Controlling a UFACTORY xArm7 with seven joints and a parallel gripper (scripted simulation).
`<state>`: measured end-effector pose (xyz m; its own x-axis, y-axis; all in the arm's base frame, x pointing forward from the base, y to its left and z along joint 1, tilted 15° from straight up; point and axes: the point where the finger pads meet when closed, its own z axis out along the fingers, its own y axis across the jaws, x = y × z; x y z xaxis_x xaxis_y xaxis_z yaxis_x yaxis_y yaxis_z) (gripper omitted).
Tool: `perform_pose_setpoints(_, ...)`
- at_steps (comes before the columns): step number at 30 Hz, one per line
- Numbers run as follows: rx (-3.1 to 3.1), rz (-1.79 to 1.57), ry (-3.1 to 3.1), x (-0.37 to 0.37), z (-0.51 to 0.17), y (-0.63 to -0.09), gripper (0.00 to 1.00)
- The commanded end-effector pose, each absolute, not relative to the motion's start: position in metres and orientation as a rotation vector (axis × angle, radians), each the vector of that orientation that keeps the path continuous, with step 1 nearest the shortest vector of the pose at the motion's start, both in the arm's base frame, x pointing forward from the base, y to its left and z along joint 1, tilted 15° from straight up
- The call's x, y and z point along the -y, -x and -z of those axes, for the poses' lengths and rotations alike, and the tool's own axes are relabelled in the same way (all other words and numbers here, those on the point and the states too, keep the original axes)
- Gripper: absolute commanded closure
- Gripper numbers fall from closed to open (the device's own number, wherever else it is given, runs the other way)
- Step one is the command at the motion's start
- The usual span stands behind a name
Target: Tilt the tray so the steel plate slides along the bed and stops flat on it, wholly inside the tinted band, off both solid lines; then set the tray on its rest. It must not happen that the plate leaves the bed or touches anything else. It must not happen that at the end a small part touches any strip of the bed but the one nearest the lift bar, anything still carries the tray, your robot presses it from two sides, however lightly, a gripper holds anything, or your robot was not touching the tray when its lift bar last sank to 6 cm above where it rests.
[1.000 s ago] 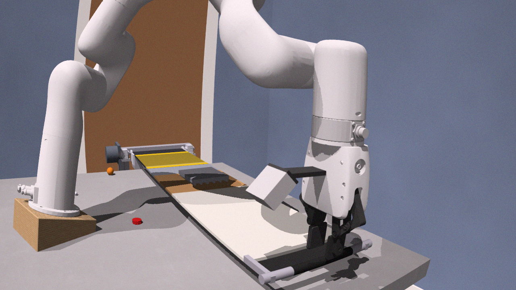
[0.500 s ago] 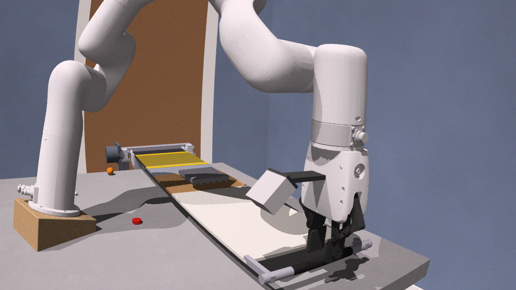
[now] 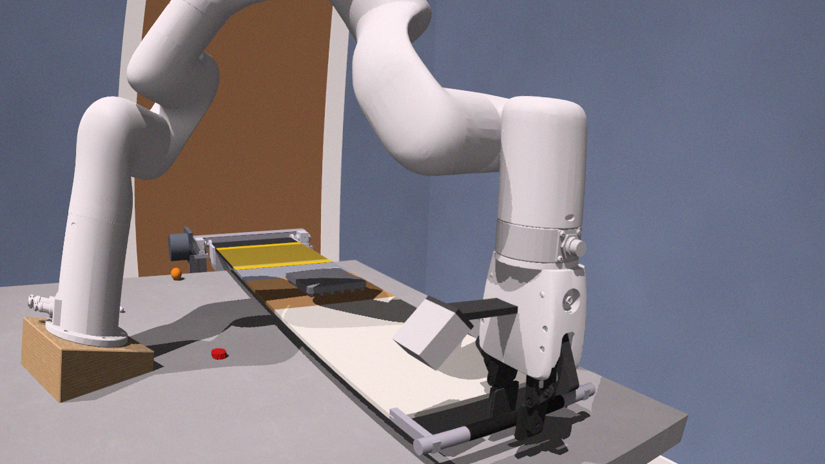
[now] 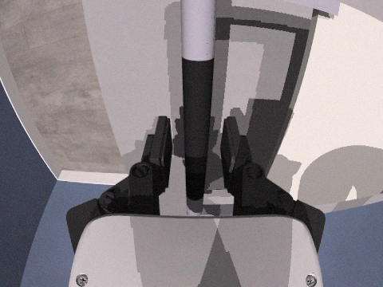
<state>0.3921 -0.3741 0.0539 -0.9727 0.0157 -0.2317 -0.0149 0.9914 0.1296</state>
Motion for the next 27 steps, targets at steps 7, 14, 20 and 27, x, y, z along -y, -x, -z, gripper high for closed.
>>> perform_pose_setpoints(7,-2.898,-0.185,-0.002,0.3744,-0.0422,-0.3960,0.60)
perform_pose_setpoints(14,-2.898,-0.185,-0.002,0.3739,-0.0382,-0.3970,0.60)
perform_pose_setpoints(20,-2.898,-0.185,-0.002,0.3738,-0.0380,-0.3971,0.60)
perform_pose_setpoints(27,-2.898,-0.185,-0.002,0.3738,-0.0380,-0.3971,0.60)
